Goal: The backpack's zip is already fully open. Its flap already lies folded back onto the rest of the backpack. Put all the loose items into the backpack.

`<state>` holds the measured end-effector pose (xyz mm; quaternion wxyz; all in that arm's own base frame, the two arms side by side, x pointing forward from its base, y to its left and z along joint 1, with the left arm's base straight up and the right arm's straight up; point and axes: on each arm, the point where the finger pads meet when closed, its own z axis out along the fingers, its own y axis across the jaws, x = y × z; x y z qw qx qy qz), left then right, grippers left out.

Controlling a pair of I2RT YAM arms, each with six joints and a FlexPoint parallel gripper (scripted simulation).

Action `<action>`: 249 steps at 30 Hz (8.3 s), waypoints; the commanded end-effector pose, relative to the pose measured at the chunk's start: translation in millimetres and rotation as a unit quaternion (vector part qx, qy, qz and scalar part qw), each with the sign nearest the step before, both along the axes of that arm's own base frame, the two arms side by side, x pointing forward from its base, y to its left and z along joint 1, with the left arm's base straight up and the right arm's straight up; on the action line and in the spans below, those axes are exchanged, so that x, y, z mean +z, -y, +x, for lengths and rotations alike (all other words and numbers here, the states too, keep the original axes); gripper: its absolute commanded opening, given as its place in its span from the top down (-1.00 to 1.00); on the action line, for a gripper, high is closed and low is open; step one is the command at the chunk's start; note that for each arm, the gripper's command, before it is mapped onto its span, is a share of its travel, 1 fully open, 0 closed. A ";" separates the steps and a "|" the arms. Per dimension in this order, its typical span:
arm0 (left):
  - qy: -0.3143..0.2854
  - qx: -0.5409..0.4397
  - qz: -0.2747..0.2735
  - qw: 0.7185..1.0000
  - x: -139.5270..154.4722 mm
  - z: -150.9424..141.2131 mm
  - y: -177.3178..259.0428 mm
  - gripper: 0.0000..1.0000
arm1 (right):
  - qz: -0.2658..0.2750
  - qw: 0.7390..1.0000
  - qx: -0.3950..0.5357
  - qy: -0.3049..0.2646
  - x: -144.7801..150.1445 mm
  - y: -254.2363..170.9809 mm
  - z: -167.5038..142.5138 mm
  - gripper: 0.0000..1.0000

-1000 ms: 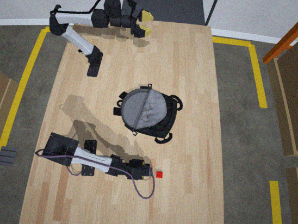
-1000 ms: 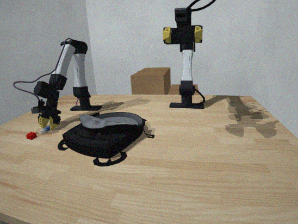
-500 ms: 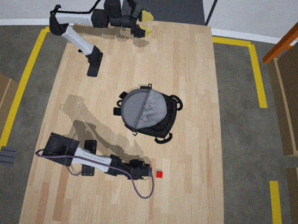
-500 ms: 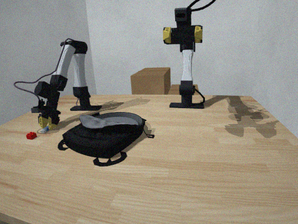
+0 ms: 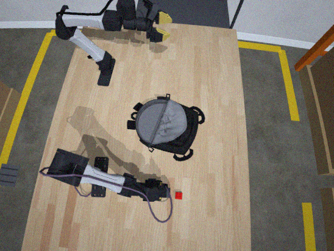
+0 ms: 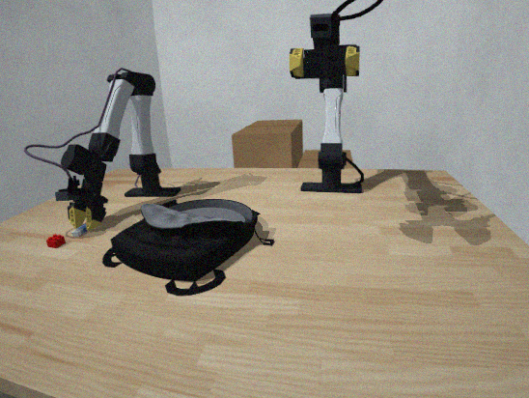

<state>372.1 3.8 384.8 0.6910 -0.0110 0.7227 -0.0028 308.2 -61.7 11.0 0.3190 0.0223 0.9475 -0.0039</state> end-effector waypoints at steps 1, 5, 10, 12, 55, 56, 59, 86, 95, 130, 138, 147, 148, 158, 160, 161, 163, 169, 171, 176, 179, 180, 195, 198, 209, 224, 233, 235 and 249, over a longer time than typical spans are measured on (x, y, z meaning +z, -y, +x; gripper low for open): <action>0.022 -0.004 0.001 1.000 15.8 -1.4 0.2 -0.80 | -0.004 0.999 0.015 0.030 6.1 -2.7 15.8 0.17; 0.022 -0.004 0.001 1.000 15.8 -1.4 0.2 -0.80 | -0.004 0.999 0.015 0.030 6.1 -2.7 15.8 0.17; 0.022 -0.004 0.001 1.000 15.8 -1.4 0.2 -0.80 | -0.004 0.999 0.015 0.030 6.1 -2.7 15.8 0.17; 0.022 -0.004 0.001 1.000 15.8 -1.4 0.2 -0.80 | -0.004 0.999 0.015 0.030 6.1 -2.7 15.8 0.17; 0.022 -0.004 0.001 1.000 15.8 -1.4 0.2 -0.80 | -0.008 0.999 0.009 0.042 33.9 0.6 24.0 0.68; 0.022 -0.004 0.001 1.000 15.8 -1.4 0.2 -0.80 | -0.008 0.999 0.008 0.042 39.1 0.9 23.8 0.68; 0.022 -0.004 0.001 1.000 15.8 -1.4 0.2 -0.80 | -0.008 0.999 0.008 0.042 54.5 0.8 23.2 0.68; 0.022 -0.004 0.001 1.000 15.8 -1.4 0.2 -0.80 | -0.005 1.000 0.013 0.021 117.6 -29.3 -4.0 0.68; 0.022 -0.004 0.001 1.000 15.8 -1.4 0.2 -0.80 | -0.005 0.999 0.038 0.028 122.6 -109.7 -37.5 0.68; 0.022 -0.004 0.001 1.000 15.8 -1.4 0.2 -0.80 | -0.001 0.991 0.128 0.030 123.0 -398.6 -162.0 0.68; 0.022 -0.004 0.001 1.000 15.8 -1.4 0.2 -0.80 | 0.020 0.991 0.125 0.035 114.9 -402.3 -160.9 0.68; 0.022 -0.004 0.001 1.000 15.8 -1.4 0.2 -0.80 | -0.005 0.991 0.129 0.028 74.0 -401.3 -165.7 0.68; 0.022 -0.004 0.001 1.000 15.8 -1.4 0.2 -0.80 | -0.007 0.991 0.129 0.026 70.2 -400.9 -166.2 0.68; 0.022 -0.004 0.001 1.000 15.8 -1.4 0.2 -0.80 | 0.016 0.991 0.130 0.032 78.2 -415.2 -165.7 0.68; 0.022 -0.004 0.001 1.000 15.8 -1.4 0.2 -0.80 | 0.020 0.991 0.129 0.034 81.6 -415.6 -165.6 0.68; 0.022 -0.004 0.001 1.000 15.8 -1.4 0.2 -0.80 | 0.010 0.991 0.130 0.032 80.0 -413.5 -167.0 0.68; 0.022 -0.004 0.001 1.000 15.8 -1.4 0.2 -0.80 | 0.002 0.991 0.131 0.030 79.9 -412.6 -168.2 0.68; 0.022 -0.004 0.001 1.000 15.8 -1.4 0.2 -0.80 | 0.014 0.991 0.128 0.032 86.4 -413.8 -166.7 0.68; 0.022 -0.004 0.001 1.000 15.8 -1.4 0.2 -0.80 | 0.014 0.991 0.128 0.032 86.4 -413.8 -166.7 0.68; 0.022 -0.004 0.001 1.000 15.8 -1.4 0.2 -0.80 | 0.016 0.991 0.128 0.032 87.0 -414.5 -166.8 0.68; 0.022 -0.004 0.001 1.000 15.8 -1.4 0.2 -0.80 | 0.016 0.991 0.128 0.032 87.0 -414.5 -166.8 0.68; 0.022 -0.004 0.001 1.000 15.8 -1.4 0.2 -0.80 | 0.016 0.991 0.128 0.032 87.0 -414.5 -166.8 0.68; 0.022 -0.004 0.001 1.000 15.8 -1.4 0.2 -0.80 | 0.016 0.991 0.128 0.032 87.0 -414.5 -166.8 0.68; 0.022 -0.004 0.001 1.000 15.8 -1.4 0.2 -0.80 | 0.016 0.991 0.128 0.032 87.0 -414.5 -166.8 0.68; 0.022 -0.004 0.001 1.000 15.8 -1.4 0.2 -0.80 | 0.025 0.991 0.130 0.034 92.2 -412.2 -168.8 0.68; 0.022 -0.004 0.001 1.000 15.8 -1.4 0.2 -0.80 | 0.030 0.990 0.131 0.033 93.9 -419.5 -142.5 0.68; 0.022 -0.004 0.001 1.000 15.8 -1.4 0.2 -0.80 | 0.008 0.991 0.132 0.026 77.0 -424.8 -112.5 0.68; 0.022 -0.004 0.001 1.000 15.8 -1.4 0.2 -0.80 | 0.013 0.991 0.132 0.029 82.0 -426.5 -105.7 0.68; 0.022 -0.004 0.001 1.000 15.8 -1.4 0.2 -0.80 | 0.007 0.991 0.132 0.028 77.0 -434.6 -65.8 0.68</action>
